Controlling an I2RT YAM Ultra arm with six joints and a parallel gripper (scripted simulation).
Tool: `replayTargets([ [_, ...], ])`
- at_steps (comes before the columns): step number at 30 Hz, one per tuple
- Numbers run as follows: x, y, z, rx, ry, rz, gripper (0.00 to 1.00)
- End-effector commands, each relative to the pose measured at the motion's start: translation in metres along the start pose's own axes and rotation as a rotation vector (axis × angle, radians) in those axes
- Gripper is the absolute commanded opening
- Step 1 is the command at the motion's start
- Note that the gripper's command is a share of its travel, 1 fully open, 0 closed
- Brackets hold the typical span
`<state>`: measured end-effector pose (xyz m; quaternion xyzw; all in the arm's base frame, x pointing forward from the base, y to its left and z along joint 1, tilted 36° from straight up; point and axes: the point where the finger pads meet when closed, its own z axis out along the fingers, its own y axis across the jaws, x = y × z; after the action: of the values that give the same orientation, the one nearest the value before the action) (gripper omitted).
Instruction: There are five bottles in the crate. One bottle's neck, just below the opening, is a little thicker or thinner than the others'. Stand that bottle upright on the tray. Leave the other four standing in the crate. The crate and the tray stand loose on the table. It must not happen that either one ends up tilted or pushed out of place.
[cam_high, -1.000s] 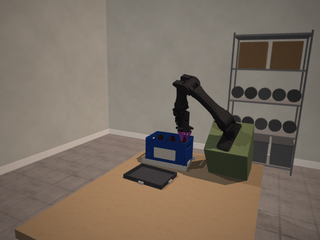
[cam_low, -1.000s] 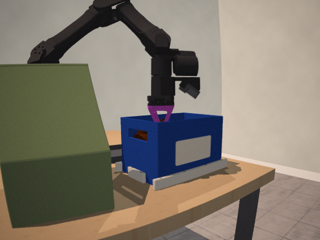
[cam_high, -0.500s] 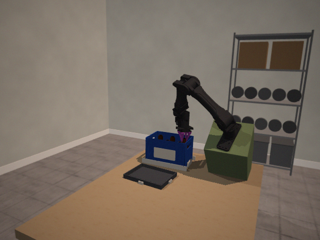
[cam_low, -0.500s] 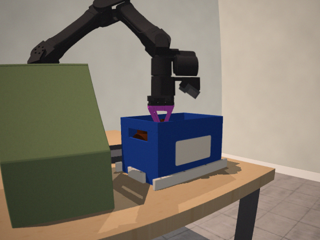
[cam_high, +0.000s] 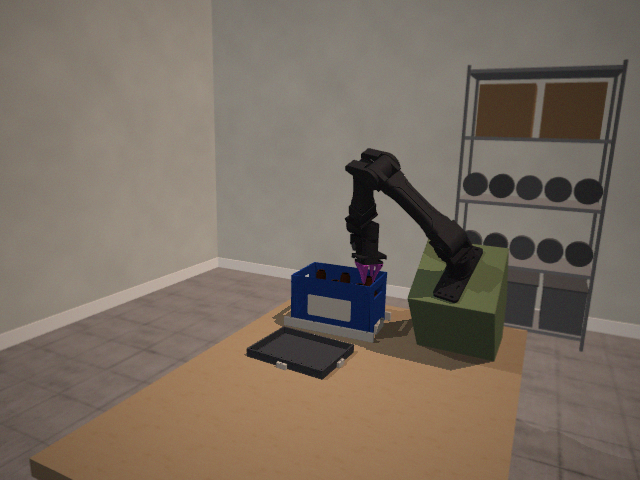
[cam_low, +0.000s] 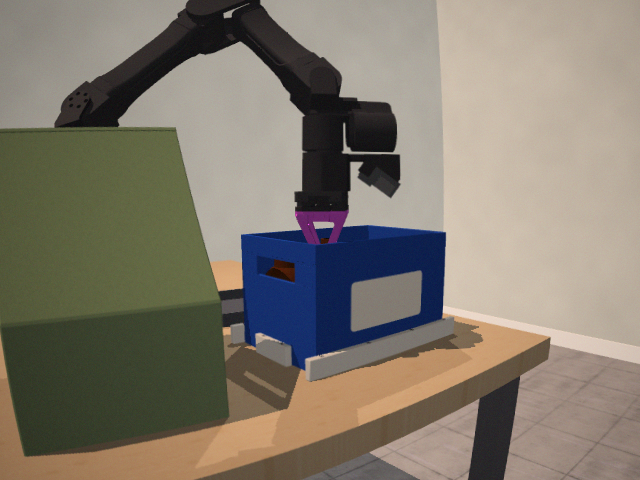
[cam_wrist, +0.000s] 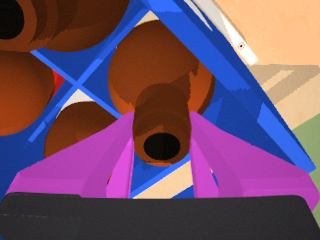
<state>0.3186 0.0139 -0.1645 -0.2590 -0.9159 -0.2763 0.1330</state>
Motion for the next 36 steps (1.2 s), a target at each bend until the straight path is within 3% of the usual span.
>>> replayTargets([
  [1,-0.006,0.002,-0.005,-0.007,-0.022,0.0,0.0],
  [36,-0.01,0.003,-0.038,-0.005,-0.041,-0.012,0.0],
])
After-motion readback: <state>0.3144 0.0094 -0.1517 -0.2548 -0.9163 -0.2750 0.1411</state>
